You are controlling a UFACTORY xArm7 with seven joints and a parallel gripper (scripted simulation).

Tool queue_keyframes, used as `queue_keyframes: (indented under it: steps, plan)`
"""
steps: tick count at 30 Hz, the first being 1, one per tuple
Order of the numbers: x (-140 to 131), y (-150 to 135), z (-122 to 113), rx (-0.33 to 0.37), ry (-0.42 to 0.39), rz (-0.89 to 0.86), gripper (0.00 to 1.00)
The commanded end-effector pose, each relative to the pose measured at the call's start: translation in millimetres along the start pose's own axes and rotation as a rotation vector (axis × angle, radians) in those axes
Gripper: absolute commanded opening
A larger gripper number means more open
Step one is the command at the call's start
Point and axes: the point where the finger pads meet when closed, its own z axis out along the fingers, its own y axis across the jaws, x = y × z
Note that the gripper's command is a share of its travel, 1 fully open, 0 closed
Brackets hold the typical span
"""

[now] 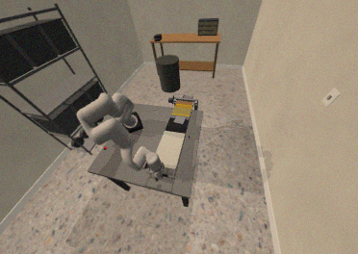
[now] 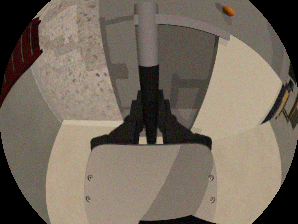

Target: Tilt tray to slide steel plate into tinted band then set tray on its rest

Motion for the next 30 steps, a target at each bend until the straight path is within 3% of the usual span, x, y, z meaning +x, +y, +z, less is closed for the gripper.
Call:
queue_keyframes:
  steps: [1,9,14,15,17,20,30]
  plan:
    - [-1,-1,0,0.0,-0.003,0.0,0.0]
    - [-1,-1,1,0.0,-0.003,0.0,0.0]
    - [-1,8,-76,0.0,-0.003,0.0,0.0]
    - [-1,9,-81,0.0,-0.003,0.0,0.0]
    - [-1,6,-62,0.0,-0.003,0.0,0.0]
    - [-1,0,-10,0.0,-0.003,0.0,0.0]
    - [-1,-1,1,0.0,-0.003,0.0,0.0]
